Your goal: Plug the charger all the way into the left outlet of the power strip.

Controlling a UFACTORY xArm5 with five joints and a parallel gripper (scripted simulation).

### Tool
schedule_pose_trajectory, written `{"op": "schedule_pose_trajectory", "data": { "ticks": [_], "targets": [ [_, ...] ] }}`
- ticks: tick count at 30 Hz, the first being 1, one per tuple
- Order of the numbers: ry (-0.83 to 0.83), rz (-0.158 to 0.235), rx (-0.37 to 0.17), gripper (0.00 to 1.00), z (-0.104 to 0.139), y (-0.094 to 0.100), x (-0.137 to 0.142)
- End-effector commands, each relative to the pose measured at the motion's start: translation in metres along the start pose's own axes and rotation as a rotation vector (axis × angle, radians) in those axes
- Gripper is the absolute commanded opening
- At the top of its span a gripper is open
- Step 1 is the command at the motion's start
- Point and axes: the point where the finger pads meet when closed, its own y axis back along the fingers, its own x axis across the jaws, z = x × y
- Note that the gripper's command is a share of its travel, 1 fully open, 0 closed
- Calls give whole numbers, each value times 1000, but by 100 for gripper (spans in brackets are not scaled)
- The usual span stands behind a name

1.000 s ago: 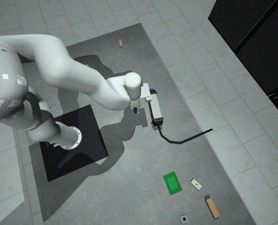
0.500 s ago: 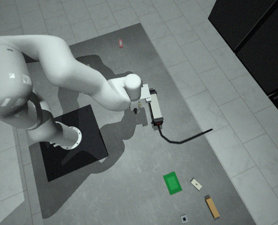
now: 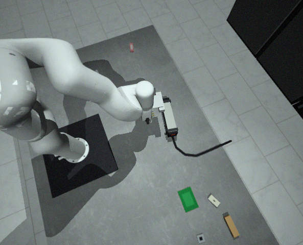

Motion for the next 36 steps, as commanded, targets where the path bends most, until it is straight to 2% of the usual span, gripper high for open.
{"op": "schedule_pose_trajectory", "data": {
  "ticks": [1,18,36],
  "targets": [
    [0,-1,3,0,-1,1,0],
    [0,-1,5,0,-3,1,0],
    [0,-3,10,0,-18,1,0]
  ]
}}
